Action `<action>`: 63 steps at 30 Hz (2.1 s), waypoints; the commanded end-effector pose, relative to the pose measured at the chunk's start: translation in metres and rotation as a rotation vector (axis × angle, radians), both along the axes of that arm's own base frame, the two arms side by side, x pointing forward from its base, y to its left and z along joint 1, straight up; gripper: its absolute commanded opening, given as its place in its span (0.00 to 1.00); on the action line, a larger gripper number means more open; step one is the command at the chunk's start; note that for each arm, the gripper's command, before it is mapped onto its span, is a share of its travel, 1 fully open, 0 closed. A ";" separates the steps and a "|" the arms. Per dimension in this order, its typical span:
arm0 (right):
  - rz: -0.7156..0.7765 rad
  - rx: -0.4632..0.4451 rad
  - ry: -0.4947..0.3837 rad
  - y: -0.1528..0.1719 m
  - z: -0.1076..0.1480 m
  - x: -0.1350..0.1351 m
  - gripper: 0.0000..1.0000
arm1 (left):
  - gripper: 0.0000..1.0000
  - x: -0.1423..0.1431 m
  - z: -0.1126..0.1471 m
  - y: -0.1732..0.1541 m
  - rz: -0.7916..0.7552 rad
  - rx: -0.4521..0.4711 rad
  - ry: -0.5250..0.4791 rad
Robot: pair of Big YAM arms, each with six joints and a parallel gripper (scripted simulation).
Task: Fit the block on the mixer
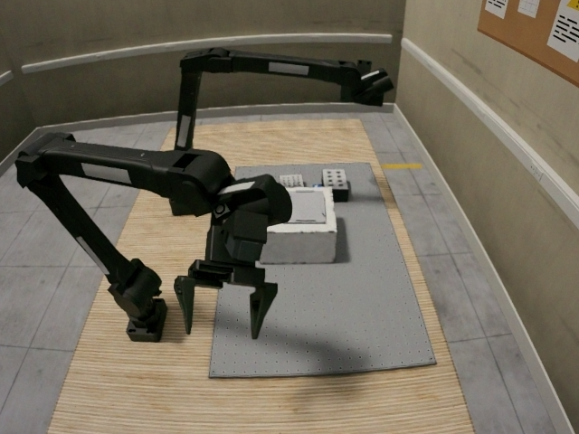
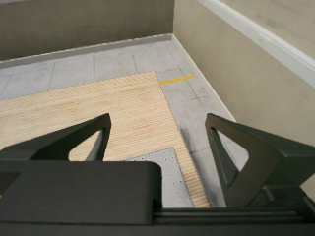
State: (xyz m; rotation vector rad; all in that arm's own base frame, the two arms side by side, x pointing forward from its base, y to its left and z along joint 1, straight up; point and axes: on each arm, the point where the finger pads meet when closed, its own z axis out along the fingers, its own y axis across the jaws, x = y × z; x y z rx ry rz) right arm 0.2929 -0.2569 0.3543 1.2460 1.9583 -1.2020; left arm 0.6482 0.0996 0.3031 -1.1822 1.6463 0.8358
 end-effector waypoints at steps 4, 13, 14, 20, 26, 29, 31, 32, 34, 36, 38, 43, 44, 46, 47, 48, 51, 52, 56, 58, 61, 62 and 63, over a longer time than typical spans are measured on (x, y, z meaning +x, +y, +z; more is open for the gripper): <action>0.000 -0.004 -0.009 0.000 0.004 0.000 1.00 | 1.00 0.000 0.008 0.000 0.000 -0.001 -0.014; 0.000 -0.004 -0.009 0.000 0.004 0.000 1.00 | 1.00 0.000 0.008 0.000 0.000 -0.001 -0.014; 0.000 -0.004 -0.009 0.000 0.004 0.000 1.00 | 1.00 0.000 0.008 0.000 0.000 -0.001 -0.014; 0.049 0.058 0.059 0.017 -0.015 -0.003 1.00 | 1.00 -0.005 0.008 0.009 0.013 -0.004 -0.020; 0.149 0.129 0.090 0.049 -0.022 0.005 1.00 | 1.00 -0.004 0.009 0.005 0.010 0.000 -0.020; 0.186 0.167 0.111 0.063 -0.028 0.004 1.00 | 1.00 -0.004 0.009 0.003 0.007 0.000 -0.020; 0.212 0.193 0.127 0.072 -0.033 0.004 1.00 | 1.00 -0.004 0.009 0.002 0.005 0.000 -0.020; 0.227 0.207 0.137 0.076 -0.036 0.004 1.00 | 1.00 -0.004 0.009 0.001 0.004 0.000 -0.020; 0.227 0.207 0.137 0.076 -0.036 0.004 1.00 | 1.00 -0.004 0.009 0.001 0.004 0.000 -0.020; 0.248 0.231 0.150 0.084 -0.042 0.006 1.00 | 1.00 -0.004 0.009 0.000 0.002 0.000 -0.020; 0.282 0.260 0.176 0.096 -0.049 0.005 1.00 | 1.00 -0.003 0.009 -0.001 0.000 0.000 -0.020; 0.359 0.320 0.218 0.121 -0.056 0.003 1.00 | 1.00 -0.003 0.009 -0.004 -0.005 0.000 -0.020; 0.373 0.331 0.223 0.125 -0.057 0.002 1.00 | 1.00 -0.003 0.009 -0.005 -0.006 0.000 -0.020; 0.401 0.354 0.237 0.134 -0.059 0.001 1.00 | 1.00 -0.003 0.009 -0.006 -0.008 0.000 -0.020; 0.415 0.367 0.246 0.138 -0.060 0.000 1.00 | 1.00 -0.002 0.009 -0.007 -0.009 0.000 -0.020; 0.430 0.380 0.256 0.143 -0.062 -0.002 1.00 | 1.00 -0.002 0.009 -0.007 -0.010 0.000 -0.020; 0.446 0.392 0.266 0.148 -0.063 -0.003 1.00 | 1.00 -0.002 0.009 -0.008 -0.011 0.000 -0.020; 0.451 0.400 0.273 0.149 -0.065 -0.002 1.00 | 1.00 -0.002 0.009 -0.008 -0.010 0.000 -0.020; 0.523 0.457 0.324 0.173 -0.074 -0.007 1.00 | 1.00 -0.004 0.009 0.003 0.006 0.000 -0.020; 0.556 0.481 0.338 0.183 -0.074 -0.011 1.00 | 1.00 -0.005 0.009 0.008 0.014 0.000 -0.020; 0.599 0.516 0.354 0.197 -0.073 -0.016 1.00 | 1.00 -0.005 0.009 0.009 0.016 0.000 -0.020; 0.612 0.528 0.359 0.201 -0.073 -0.018 1.00 | 1.00 -0.005 0.009 0.009 0.016 0.000 -0.020; 0.625 0.541 0.365 0.205 -0.073 -0.020 1.00 | 1.00 -0.005 0.009 0.009 0.015 0.000 -0.020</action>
